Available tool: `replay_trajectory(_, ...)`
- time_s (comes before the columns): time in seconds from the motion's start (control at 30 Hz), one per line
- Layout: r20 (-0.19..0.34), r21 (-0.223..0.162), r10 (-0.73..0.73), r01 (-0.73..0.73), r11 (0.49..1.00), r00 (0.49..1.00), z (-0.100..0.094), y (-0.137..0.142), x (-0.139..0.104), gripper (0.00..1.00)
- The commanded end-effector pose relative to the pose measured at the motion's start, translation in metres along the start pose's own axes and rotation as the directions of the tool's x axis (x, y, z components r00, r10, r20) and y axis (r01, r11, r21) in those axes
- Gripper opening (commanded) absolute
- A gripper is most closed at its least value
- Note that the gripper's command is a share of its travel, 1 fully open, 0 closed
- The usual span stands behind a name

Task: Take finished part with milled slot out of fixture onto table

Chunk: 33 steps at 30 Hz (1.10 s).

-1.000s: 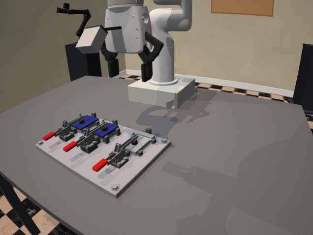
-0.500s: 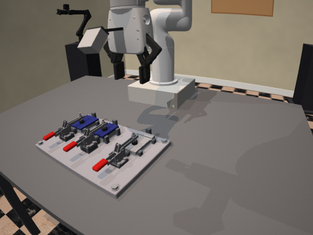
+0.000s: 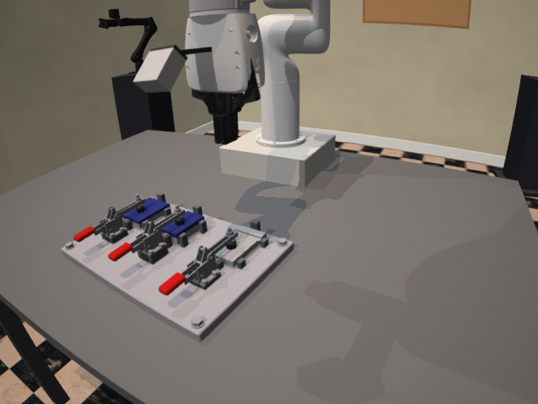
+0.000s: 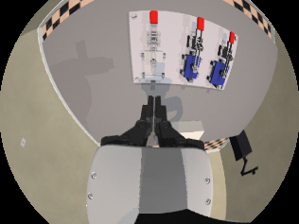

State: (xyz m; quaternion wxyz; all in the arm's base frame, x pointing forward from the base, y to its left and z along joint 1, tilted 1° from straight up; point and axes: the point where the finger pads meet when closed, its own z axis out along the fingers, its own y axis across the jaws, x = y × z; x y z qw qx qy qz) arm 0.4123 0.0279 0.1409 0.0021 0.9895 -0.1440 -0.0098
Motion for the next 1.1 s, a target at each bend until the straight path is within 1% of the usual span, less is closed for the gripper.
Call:
replay_trajectory(0.0,-0.004,0.001,0.000,0.000,1.000,1.000,-0.0014,-0.0004,0.0011,0.00)
replay_trajectory(0.87,-0.003,0.001,0.000,0.000,1.000,1.000,-0.0014,-0.0004,0.0012,0.00)
replay_trajectory(0.9,-0.003,0.001,0.000,0.000,1.000,1.000,-0.0014,-0.0004,0.0012,1.00)
replay_trajectory(1.07,-0.004,0.001,0.000,0.000,1.000,1.000,-0.0014,-0.0004,0.0012,1.00)
